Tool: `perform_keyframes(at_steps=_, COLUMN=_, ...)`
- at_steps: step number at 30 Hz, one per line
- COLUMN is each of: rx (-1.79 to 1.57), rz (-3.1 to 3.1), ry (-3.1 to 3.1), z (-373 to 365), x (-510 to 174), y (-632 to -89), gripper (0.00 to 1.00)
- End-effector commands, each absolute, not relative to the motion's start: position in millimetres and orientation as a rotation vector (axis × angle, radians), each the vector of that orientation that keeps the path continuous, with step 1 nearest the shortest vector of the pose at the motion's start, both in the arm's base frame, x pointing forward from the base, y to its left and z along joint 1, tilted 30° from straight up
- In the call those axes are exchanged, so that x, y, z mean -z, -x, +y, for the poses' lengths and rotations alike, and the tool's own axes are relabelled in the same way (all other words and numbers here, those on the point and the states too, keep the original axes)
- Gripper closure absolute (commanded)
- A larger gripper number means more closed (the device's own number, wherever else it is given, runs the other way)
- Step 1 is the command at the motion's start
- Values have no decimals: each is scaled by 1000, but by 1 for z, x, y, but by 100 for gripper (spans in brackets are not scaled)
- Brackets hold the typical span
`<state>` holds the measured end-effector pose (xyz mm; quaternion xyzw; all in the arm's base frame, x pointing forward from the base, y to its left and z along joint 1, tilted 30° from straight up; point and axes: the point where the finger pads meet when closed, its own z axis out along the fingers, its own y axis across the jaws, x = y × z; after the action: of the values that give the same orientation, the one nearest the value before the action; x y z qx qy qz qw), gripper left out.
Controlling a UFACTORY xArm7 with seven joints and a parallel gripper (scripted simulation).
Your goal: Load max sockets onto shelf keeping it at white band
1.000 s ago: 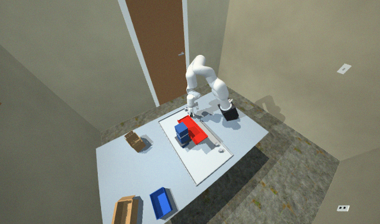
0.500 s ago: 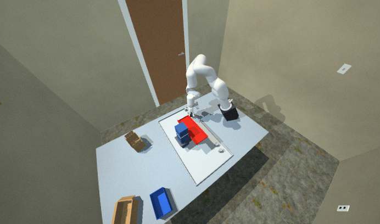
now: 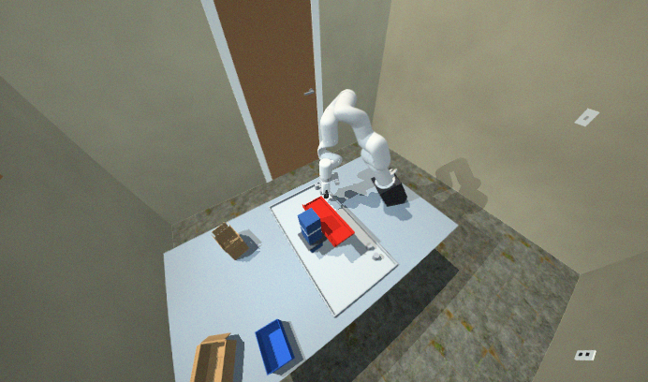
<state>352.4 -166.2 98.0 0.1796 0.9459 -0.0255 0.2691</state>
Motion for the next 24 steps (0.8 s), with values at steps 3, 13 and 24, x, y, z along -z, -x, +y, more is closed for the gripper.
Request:
perform_keyframes(at_steps=3, rx=50, rz=2569, ry=-484, z=-166, x=-104, y=-350, gripper=100)
perform_keyframes(at_steps=13, rx=51, rz=2569, ry=-484, z=-165, x=-109, y=-347, gripper=100)
perform_keyframes(at_steps=24, rx=51, rz=2569, ry=-484, z=-165, x=-110, y=-347, gripper=100)
